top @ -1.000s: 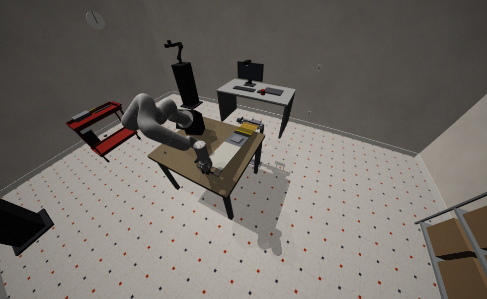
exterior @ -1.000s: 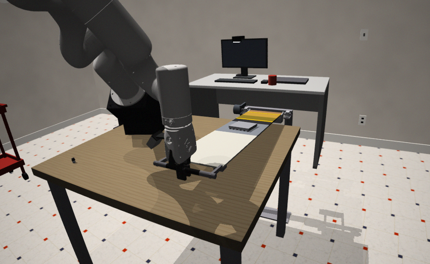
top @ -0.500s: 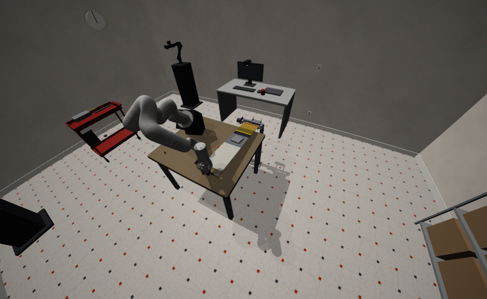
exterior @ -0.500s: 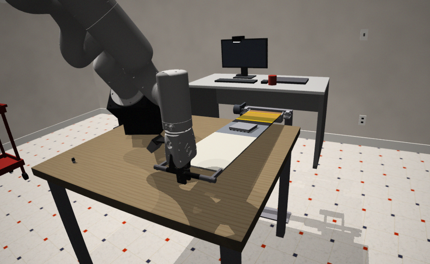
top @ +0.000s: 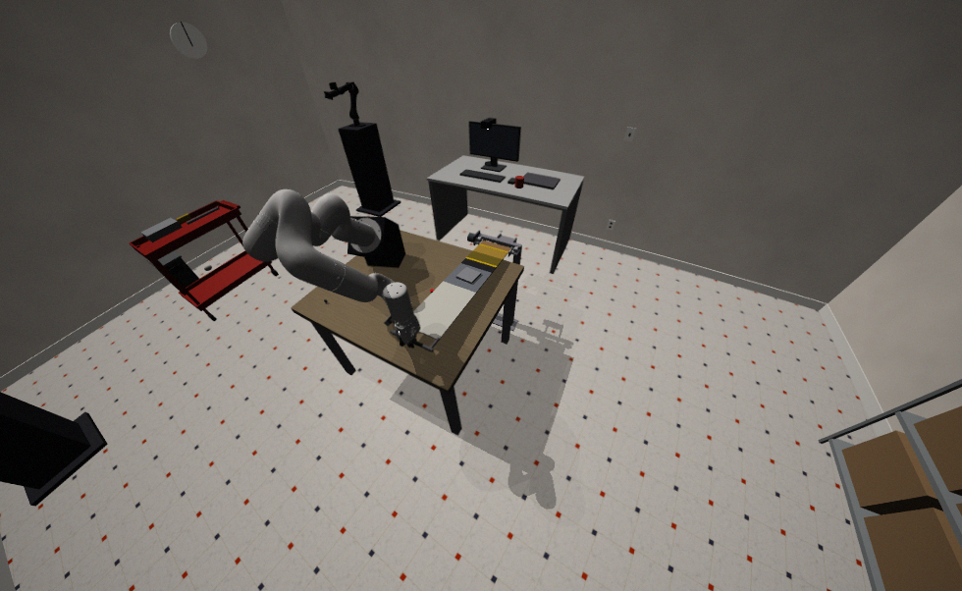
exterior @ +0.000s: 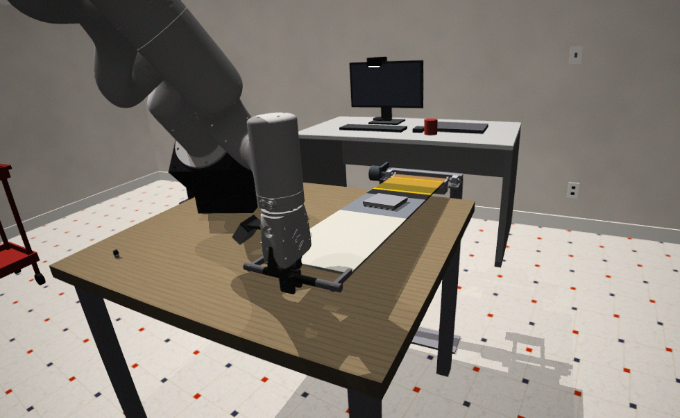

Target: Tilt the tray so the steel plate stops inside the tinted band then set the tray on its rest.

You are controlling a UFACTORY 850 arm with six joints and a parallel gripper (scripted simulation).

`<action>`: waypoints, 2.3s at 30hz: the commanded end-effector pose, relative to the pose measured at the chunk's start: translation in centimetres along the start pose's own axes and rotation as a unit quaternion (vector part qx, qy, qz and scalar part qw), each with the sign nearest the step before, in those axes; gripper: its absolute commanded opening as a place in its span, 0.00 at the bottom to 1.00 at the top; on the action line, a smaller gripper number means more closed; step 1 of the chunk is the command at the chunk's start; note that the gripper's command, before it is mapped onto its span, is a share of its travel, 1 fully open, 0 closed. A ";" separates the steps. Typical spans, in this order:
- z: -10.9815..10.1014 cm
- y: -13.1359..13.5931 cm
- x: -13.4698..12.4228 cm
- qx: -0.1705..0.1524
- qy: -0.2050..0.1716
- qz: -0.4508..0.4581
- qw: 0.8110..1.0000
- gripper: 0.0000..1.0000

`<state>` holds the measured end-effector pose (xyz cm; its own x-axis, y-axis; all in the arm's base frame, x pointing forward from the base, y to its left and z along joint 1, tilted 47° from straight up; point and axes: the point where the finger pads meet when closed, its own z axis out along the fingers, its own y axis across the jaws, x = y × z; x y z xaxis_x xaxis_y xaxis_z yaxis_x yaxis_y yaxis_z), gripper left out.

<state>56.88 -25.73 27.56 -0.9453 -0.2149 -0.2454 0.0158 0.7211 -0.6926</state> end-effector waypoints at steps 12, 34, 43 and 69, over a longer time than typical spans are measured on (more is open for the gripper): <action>0.1 0.0 -0.1 0.000 -0.001 0.000 1.000 0.00; 0.0 0.0 -0.1 0.000 -0.001 0.000 1.000 0.00; -0.9 0.0 -0.1 0.000 -0.001 0.000 1.000 0.00; -1.0 0.0 -0.1 0.000 -0.001 0.000 1.000 0.00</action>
<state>56.94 -25.91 27.40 -0.9454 -0.2147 -0.2450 0.0158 0.7210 -0.6927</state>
